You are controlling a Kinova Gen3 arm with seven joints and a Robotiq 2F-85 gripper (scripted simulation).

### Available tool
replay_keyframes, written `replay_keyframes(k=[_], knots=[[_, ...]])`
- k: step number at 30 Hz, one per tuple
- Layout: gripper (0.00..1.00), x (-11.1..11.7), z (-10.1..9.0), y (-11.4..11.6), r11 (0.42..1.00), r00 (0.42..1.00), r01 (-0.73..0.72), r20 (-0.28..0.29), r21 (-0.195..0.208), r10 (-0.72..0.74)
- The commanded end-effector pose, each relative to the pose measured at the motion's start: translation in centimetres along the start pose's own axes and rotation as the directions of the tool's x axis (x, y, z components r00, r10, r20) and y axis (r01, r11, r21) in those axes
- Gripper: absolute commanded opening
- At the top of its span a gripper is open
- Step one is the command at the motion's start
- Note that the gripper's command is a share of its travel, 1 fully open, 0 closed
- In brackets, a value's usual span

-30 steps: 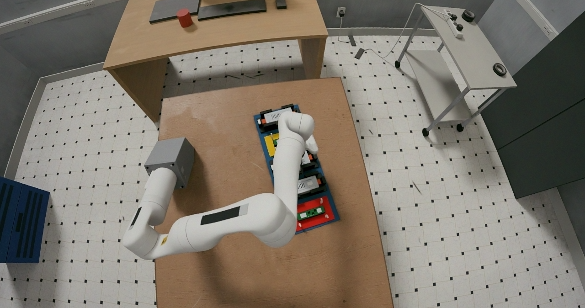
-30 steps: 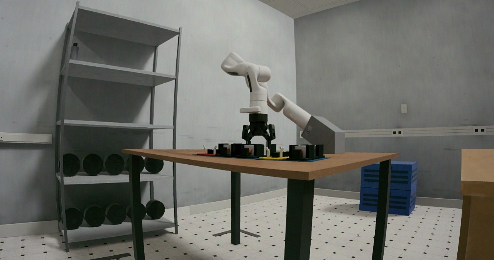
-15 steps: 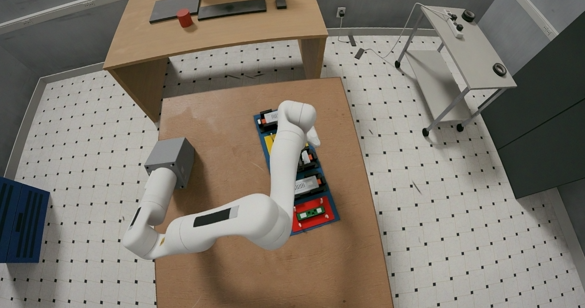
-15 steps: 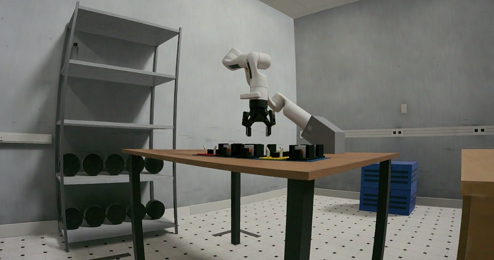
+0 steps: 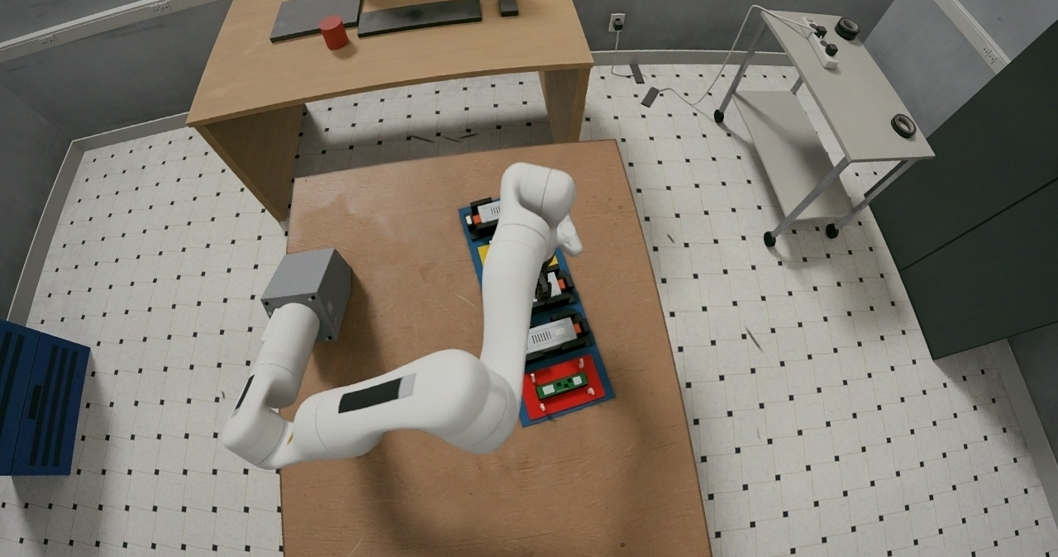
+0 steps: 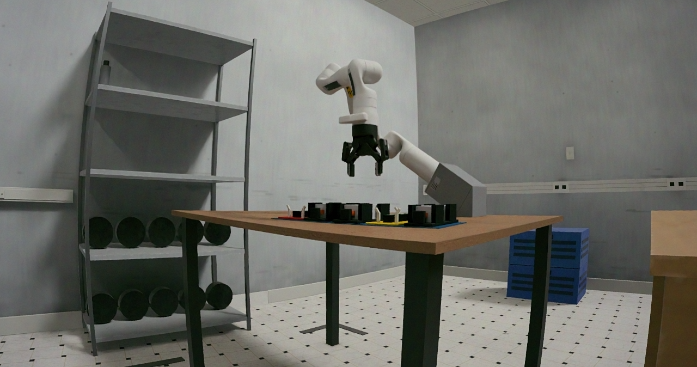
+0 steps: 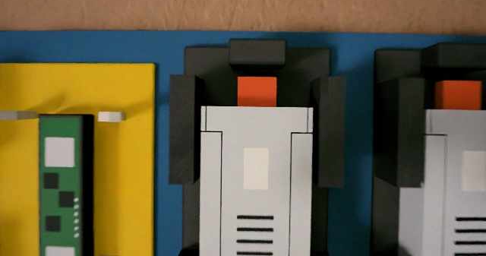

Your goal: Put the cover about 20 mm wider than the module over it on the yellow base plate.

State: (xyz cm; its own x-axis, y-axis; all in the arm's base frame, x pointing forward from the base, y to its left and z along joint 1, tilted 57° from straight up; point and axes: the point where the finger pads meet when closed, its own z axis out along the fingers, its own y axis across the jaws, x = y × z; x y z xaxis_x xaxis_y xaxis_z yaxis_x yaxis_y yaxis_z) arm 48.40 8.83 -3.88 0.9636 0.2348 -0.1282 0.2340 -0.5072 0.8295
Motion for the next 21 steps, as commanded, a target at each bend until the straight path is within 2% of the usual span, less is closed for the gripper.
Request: replay_keyframes(k=[1,21], knots=[[1.00,0.05,-1.08,0.00,1.000,1.000,0.000,-0.001,0.000,0.000],[1.00,0.05,-0.19,-0.01,1.000,1.000,0.000,-0.001,0.000,0.000]])
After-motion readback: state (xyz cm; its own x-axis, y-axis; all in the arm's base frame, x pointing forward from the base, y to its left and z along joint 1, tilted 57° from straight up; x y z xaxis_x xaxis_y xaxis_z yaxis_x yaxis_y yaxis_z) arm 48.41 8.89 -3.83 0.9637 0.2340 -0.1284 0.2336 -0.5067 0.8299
